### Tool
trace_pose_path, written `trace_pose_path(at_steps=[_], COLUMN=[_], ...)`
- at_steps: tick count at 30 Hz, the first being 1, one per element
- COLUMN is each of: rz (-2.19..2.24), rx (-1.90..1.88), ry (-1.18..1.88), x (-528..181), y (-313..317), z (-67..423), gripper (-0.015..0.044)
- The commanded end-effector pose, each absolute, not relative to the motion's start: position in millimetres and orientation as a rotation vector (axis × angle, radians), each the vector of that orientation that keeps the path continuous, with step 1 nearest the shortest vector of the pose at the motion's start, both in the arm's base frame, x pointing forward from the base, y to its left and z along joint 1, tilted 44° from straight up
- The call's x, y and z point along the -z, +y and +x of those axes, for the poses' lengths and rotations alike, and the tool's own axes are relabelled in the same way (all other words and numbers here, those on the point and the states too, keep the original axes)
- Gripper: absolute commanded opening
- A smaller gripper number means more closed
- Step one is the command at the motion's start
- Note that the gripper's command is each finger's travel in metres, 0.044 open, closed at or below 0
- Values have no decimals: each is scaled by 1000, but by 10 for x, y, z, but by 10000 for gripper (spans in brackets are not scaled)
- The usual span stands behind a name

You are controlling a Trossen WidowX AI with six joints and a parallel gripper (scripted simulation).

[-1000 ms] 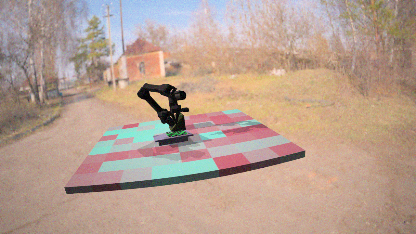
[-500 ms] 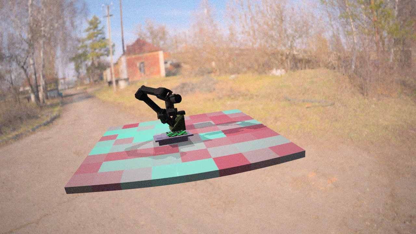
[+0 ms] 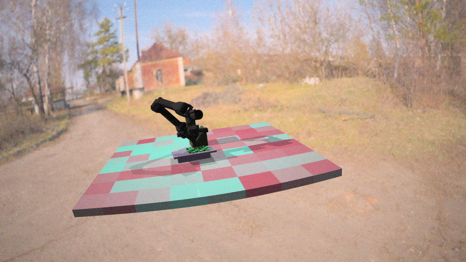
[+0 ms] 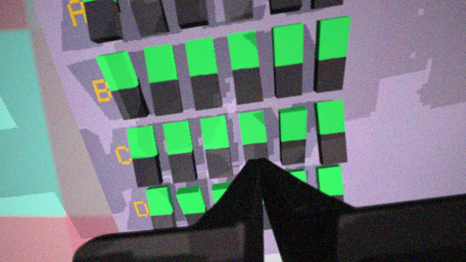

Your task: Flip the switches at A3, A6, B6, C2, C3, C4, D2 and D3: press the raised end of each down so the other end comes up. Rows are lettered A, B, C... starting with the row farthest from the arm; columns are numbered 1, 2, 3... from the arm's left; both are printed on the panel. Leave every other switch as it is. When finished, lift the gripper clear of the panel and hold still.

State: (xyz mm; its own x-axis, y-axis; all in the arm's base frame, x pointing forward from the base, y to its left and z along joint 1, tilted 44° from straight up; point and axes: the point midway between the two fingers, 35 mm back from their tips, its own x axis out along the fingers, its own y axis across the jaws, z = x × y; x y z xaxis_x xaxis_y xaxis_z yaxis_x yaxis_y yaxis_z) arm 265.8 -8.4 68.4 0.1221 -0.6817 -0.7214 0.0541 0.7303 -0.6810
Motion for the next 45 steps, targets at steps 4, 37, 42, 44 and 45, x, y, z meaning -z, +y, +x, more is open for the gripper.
trace_pose_path(at_steps=[4,37,42,44,45], rz=[-582,-582,-582,-582,-582], rx=[583,583,583,583,583], ry=[1358,1358,1358,1358,1358], x=[-633,-617,-612,-610,-609], y=[-138,-154,-159,-161,-162], z=[2650,2652,2653,2653,2653], gripper=[0,0,0,0,0])
